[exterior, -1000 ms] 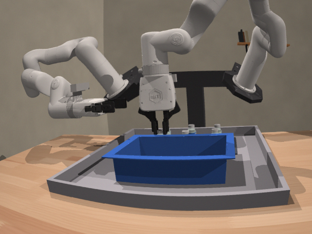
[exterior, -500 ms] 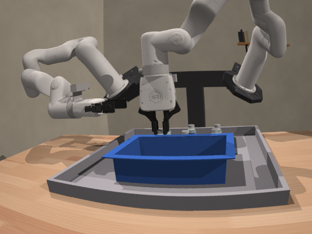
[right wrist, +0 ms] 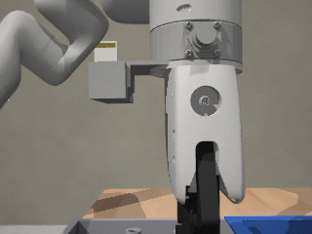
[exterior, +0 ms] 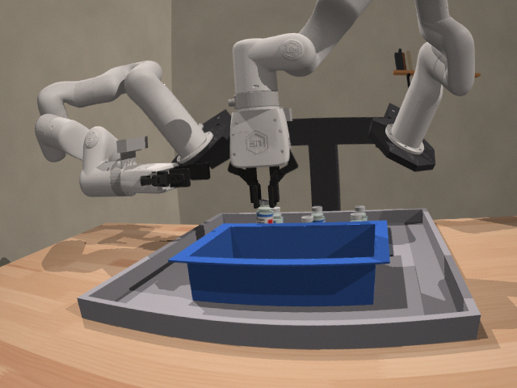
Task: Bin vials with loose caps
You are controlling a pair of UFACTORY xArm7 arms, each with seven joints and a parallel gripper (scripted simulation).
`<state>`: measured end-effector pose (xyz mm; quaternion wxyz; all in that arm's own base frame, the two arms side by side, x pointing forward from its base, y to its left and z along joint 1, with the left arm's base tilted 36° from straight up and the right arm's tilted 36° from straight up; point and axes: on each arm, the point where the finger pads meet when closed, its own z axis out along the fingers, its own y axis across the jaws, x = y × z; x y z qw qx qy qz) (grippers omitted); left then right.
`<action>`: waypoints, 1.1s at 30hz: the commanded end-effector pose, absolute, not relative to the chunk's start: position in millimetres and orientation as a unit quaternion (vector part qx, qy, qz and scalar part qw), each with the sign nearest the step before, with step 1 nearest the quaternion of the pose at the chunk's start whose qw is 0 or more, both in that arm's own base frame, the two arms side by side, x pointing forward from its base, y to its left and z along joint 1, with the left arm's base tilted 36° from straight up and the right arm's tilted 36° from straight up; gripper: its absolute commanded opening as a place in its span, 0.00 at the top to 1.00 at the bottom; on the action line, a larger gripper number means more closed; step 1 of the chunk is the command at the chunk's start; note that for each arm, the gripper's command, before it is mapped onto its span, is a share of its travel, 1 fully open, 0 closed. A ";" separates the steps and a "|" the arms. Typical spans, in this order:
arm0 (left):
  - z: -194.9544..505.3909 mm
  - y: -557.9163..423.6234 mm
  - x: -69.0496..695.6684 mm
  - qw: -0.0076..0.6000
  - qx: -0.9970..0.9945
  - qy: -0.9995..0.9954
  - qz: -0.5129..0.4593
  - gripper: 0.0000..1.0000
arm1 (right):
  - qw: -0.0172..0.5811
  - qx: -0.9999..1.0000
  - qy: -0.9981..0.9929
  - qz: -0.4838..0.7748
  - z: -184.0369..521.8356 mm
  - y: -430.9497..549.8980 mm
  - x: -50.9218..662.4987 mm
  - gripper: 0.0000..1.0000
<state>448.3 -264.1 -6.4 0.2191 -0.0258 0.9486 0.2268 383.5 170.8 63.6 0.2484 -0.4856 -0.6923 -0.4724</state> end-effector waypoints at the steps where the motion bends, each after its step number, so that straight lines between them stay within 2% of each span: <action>1: 7.2 -273.2 442.1 0.220 -0.025 0.949 0.225 0.77 | 0.249 -0.484 -0.693 -0.473 64.6 172.1 382.7 0.00; 33: 59.2 -302.2 416.2 0.220 -0.025 0.949 0.224 0.77 | 0.249 -0.484 -0.693 -0.473 64.5 172.2 382.7 0.00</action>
